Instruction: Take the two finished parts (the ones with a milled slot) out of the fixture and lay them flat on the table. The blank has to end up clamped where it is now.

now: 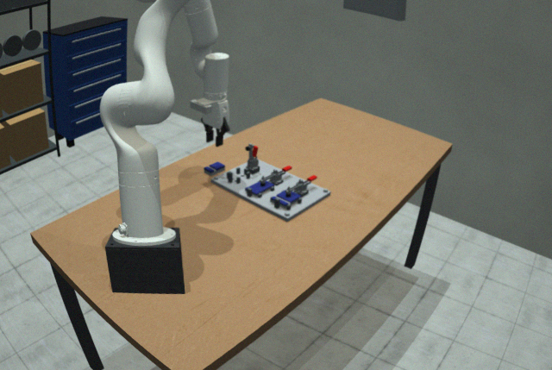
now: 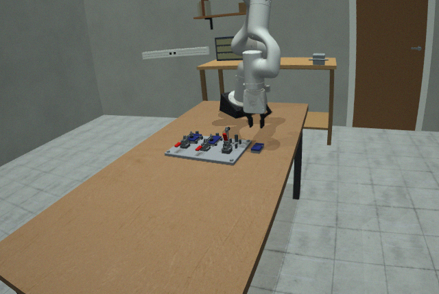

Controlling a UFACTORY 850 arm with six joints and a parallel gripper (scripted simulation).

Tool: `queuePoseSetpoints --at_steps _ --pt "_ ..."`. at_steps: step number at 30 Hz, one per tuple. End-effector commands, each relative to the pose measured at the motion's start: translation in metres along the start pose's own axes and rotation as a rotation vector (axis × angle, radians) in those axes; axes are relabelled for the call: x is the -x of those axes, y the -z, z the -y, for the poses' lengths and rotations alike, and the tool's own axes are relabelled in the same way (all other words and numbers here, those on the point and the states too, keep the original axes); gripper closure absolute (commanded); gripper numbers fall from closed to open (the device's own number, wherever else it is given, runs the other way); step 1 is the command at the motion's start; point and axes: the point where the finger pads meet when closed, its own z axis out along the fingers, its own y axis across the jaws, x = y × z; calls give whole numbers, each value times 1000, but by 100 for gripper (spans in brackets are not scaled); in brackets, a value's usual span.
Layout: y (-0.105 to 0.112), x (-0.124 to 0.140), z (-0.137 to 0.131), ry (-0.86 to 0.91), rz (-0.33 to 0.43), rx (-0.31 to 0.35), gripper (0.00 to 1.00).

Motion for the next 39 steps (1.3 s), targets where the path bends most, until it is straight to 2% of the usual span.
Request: queuePoseSetpoints --at_steps 1,10,17,29,34,39 --pt "18 1 0 0 2 0 52" --pt "69 1 0 0 2 0 52" --pt "82 1 0 0 2 0 52" --pt "83 1 9 0 2 0 52" --pt "83 1 37 0 2 0 52" --pt "83 1 85 0 2 0 52"
